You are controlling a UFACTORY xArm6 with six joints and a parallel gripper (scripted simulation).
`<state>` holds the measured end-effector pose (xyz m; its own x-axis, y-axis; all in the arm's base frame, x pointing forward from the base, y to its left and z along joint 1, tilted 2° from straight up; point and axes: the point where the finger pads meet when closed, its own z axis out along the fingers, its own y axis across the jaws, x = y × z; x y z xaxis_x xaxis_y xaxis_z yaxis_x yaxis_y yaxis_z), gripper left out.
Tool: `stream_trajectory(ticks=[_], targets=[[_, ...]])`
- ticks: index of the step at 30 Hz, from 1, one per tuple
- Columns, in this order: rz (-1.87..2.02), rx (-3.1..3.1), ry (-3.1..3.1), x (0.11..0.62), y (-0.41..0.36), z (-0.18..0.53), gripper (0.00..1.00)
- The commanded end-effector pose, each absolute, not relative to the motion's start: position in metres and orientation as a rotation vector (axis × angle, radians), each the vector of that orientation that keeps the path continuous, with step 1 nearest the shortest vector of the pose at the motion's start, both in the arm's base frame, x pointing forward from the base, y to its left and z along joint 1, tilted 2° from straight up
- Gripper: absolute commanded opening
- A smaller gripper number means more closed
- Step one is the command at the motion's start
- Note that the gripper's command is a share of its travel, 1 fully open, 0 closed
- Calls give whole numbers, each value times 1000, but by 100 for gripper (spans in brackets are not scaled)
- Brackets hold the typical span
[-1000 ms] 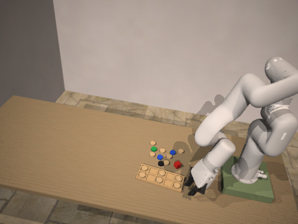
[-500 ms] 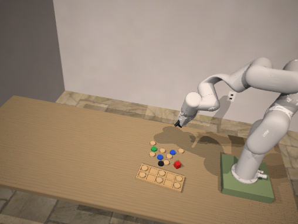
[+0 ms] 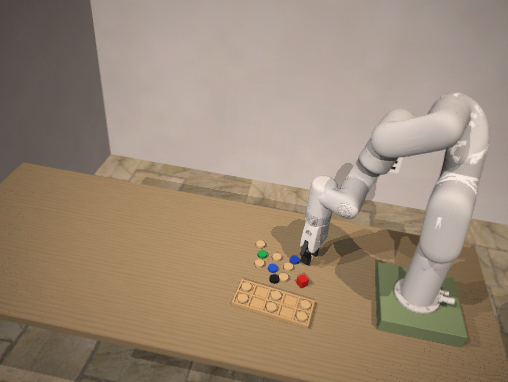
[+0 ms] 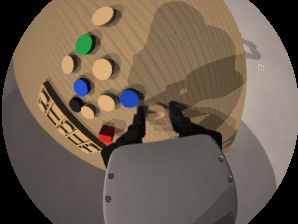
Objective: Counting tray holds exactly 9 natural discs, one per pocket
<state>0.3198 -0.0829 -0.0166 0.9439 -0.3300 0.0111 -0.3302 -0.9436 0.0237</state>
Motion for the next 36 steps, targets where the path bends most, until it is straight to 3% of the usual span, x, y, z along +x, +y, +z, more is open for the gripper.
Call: stream_trajectory(ticks=[1,5,6,36], targets=[[-2,2974,918,322,-83,-15,47],[-2,2974,918,322,-83,-15,47],[-2,2974,918,322,-83,-15,0],[-2,2974,918,322,-83,-15,0]])
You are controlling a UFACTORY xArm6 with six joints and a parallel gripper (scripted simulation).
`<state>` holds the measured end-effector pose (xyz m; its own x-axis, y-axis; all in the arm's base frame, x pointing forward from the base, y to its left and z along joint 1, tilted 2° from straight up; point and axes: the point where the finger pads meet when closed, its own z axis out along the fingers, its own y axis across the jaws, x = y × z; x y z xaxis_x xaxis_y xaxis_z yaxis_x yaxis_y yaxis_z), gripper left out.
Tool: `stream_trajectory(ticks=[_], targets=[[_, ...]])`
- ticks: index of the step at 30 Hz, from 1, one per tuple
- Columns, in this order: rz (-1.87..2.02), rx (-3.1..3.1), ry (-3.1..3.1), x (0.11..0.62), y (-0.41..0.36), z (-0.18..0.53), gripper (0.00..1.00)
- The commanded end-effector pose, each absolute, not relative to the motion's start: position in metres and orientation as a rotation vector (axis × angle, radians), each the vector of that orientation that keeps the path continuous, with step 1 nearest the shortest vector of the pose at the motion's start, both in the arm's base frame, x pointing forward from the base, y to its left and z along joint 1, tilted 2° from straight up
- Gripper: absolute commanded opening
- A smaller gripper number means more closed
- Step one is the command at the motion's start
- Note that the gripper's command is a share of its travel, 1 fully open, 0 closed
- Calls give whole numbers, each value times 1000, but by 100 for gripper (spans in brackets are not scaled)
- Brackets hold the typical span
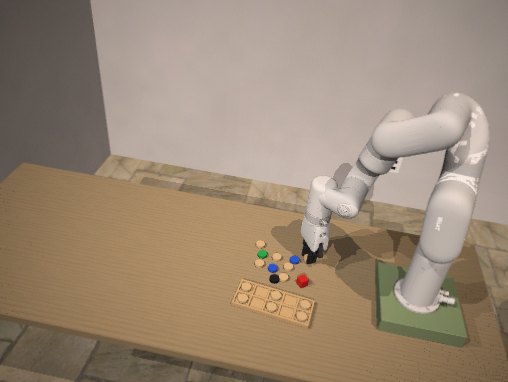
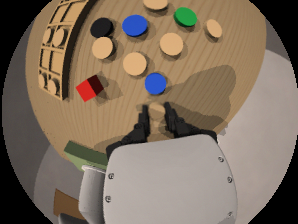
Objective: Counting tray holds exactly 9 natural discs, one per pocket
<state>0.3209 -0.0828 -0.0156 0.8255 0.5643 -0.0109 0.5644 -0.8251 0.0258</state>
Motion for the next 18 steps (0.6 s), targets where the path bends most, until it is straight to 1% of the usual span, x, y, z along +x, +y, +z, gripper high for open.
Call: stream_trajectory(ticks=[1,8,14,18], targets=[[-2,2974,918,322,-83,-15,0],[-2,2974,918,322,-83,-5,0],[-2,2974,918,321,-81,75,0],[-2,2974,918,321,-80,85,0]])
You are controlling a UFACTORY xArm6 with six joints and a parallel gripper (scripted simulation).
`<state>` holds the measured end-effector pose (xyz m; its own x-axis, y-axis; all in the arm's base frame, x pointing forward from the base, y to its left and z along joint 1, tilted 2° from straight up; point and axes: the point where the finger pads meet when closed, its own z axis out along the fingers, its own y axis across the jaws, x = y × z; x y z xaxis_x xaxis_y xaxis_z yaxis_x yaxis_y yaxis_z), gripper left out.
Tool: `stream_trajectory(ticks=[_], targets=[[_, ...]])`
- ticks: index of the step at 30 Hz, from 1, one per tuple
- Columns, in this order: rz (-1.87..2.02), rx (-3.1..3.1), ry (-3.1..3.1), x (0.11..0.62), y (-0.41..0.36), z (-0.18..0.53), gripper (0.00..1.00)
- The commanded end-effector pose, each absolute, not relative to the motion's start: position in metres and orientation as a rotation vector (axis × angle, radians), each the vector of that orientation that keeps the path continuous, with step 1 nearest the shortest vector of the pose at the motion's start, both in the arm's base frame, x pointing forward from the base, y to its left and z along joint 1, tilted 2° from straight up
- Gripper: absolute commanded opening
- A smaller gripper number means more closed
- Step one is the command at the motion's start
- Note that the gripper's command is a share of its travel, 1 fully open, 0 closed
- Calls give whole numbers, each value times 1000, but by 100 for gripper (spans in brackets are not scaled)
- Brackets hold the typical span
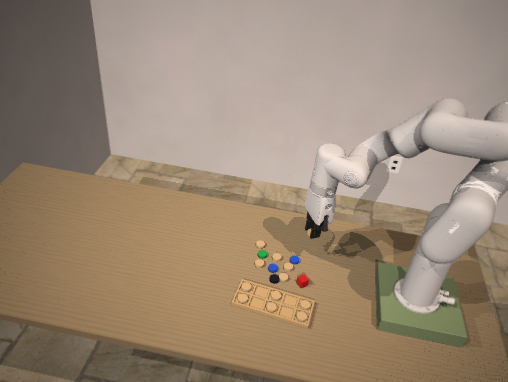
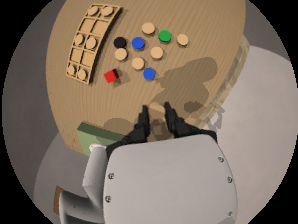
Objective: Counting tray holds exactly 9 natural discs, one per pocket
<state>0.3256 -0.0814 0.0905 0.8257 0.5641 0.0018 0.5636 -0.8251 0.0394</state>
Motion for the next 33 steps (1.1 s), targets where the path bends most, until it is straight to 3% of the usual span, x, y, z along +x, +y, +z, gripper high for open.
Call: stream_trajectory(ticks=[1,5,7,13,33], targets=[[-2,2974,918,325,-77,85,0],[-1,2975,918,381,-12,92,0],[-1,2975,918,381,-12,92,0],[-1,2975,918,429,144,96,0],[-2,2975,918,429,148,11,0]])
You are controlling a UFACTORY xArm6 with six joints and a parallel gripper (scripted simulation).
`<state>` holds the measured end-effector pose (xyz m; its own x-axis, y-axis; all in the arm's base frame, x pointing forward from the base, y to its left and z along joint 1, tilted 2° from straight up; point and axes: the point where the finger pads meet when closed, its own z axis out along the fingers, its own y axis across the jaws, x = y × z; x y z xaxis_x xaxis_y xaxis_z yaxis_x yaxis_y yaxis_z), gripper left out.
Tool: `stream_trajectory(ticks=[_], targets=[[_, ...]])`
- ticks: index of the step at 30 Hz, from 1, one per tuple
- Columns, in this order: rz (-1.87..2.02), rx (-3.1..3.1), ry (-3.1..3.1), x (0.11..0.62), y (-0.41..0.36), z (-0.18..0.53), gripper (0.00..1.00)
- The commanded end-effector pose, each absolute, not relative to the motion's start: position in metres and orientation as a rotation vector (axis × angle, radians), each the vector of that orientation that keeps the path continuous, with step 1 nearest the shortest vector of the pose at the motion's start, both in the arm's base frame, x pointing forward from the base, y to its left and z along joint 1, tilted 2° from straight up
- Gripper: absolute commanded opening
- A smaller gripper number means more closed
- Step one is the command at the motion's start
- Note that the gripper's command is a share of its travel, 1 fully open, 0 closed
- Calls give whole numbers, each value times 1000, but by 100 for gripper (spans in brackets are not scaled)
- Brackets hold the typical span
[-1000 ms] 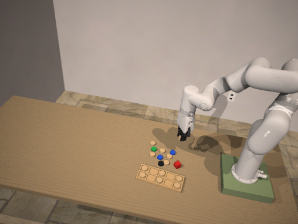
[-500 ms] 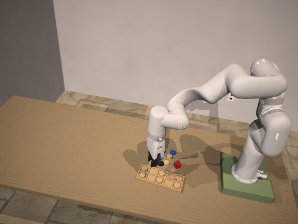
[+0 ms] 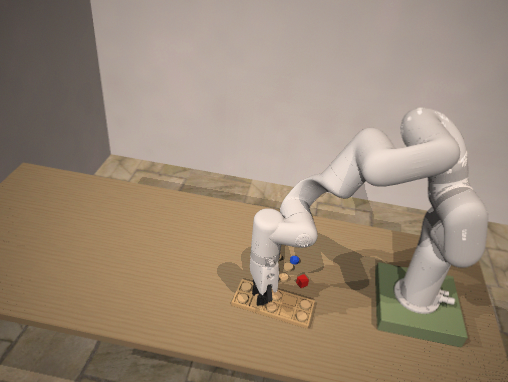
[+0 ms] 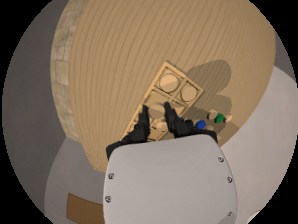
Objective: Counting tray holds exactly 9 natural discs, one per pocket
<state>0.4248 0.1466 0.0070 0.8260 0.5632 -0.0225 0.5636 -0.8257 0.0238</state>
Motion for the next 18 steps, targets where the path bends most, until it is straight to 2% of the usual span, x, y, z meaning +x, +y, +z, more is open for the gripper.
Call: stream_trajectory(ticks=[1,18], targets=[[-2,2975,918,429,148,11,0],[-2,2974,918,431,148,-4,0]])
